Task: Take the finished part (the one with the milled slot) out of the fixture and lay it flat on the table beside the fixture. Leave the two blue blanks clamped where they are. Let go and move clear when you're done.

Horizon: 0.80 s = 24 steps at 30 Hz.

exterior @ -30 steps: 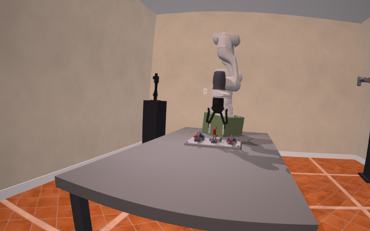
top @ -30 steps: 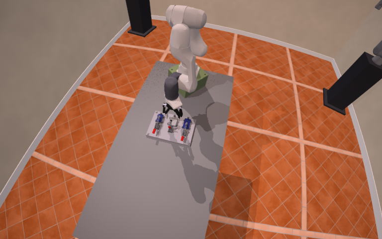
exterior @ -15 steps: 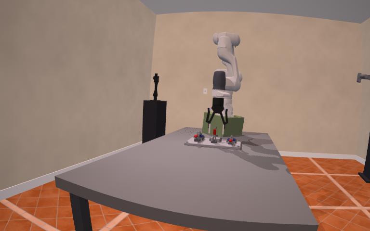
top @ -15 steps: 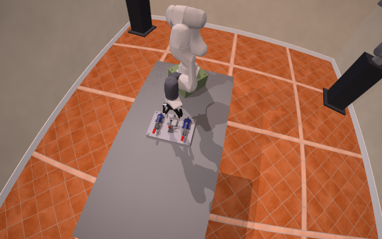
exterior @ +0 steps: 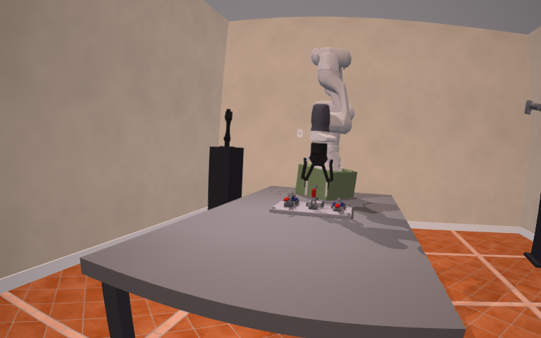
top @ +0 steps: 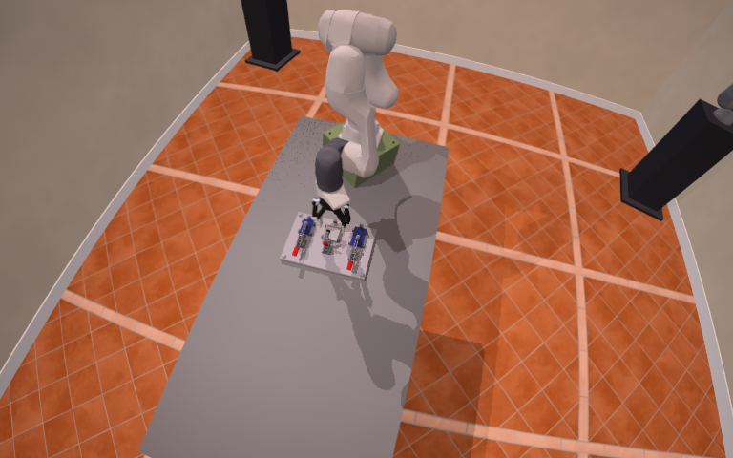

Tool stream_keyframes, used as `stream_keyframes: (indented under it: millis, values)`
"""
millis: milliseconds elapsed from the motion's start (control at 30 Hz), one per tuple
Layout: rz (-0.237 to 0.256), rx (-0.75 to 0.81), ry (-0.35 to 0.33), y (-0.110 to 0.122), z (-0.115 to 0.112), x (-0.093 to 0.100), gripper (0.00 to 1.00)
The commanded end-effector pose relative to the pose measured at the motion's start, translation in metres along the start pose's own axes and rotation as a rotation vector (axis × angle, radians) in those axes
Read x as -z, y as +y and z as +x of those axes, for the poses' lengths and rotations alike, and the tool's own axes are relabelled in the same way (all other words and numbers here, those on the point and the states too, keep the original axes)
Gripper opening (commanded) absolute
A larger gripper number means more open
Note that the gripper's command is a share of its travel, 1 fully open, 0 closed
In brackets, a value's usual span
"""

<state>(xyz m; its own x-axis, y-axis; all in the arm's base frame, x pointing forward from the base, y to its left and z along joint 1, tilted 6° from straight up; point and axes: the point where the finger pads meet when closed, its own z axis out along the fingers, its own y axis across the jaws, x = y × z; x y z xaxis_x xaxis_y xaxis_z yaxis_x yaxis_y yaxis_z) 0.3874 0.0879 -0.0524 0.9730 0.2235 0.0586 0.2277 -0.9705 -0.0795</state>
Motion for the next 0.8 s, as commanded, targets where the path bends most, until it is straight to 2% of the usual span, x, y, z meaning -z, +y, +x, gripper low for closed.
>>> stream_keyframes:
  millis: [0, 433, 767]
  values:
    - [0.0, -0.004, 0.001, -0.0001, -0.0004, 0.0003, 0.58]
    - [0.0, -0.004, 0.001, -0.0001, -0.0004, -0.0007, 0.58]
    - [0.0, -0.004, 0.001, 0.0, -0.0004, -0.0088, 0.58]
